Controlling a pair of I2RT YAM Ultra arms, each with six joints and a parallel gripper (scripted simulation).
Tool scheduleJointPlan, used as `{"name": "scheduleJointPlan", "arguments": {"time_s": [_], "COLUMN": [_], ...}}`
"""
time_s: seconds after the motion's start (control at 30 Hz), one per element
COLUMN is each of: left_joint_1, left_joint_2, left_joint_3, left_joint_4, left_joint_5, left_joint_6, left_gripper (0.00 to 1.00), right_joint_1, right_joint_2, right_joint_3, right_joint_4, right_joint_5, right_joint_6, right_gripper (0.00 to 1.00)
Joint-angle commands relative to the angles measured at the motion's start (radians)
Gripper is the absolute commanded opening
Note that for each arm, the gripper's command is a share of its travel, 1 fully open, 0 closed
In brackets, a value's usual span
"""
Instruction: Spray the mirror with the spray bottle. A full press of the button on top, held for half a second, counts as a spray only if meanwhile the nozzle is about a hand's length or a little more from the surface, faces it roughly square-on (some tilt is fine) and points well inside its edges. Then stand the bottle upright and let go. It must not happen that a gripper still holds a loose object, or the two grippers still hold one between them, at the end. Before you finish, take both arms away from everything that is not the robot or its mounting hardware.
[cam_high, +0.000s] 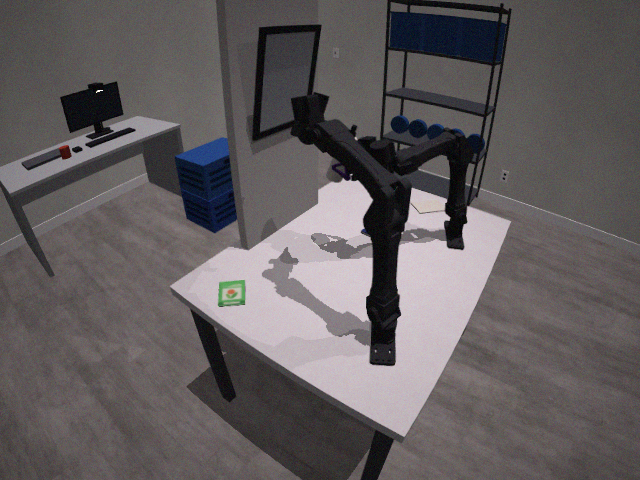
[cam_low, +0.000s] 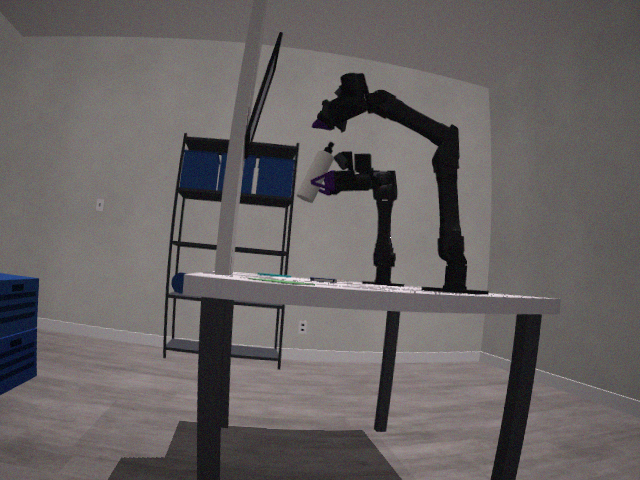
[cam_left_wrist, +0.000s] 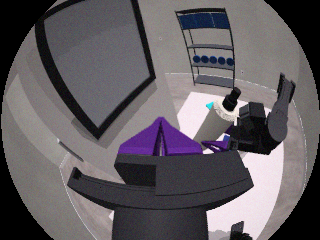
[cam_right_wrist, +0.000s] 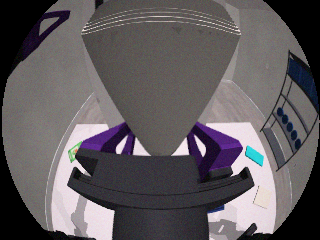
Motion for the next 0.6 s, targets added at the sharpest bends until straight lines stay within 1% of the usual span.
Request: {"name": "scheduleJointPlan", "arguments": {"time_s": [0.0,0.13,0.2,0.27,0.53,0.57], "left_joint_1": [-0.045,-0.096,-0.096,-0.12,-0.217,-0.199], "left_joint_2": [0.03,0.071,0.071,0.099,0.172,0.18], "left_joint_3": [0.079,0.144,0.144,0.192,0.3,0.324], "left_joint_4": [-0.056,-0.1,-0.1,-0.134,-0.208,-0.22], "left_joint_5": [0.081,0.134,0.134,0.154,0.259,0.231], "left_joint_6": [0.045,0.077,0.077,0.094,0.152,0.15], "left_gripper": [0.0,0.0,0.0,0.0,0.0,0.0], "right_joint_1": [0.01,0.01,0.01,0.01,0.01,0.01], "right_joint_2": [-0.041,-0.041,-0.041,-0.041,-0.041,-0.041], "right_joint_3": [0.039,0.039,0.039,0.039,0.039,0.039], "right_joint_4": [0.014,0.014,0.014,0.014,0.014,0.014], "right_joint_5": [0.01,0.01,0.01,0.01,0.01,0.01], "right_joint_6": [-0.008,-0.008,-0.008,-0.008,-0.008,-0.008], "right_gripper": [0.0,0.0,0.0,0.0,0.0,0.0]}}
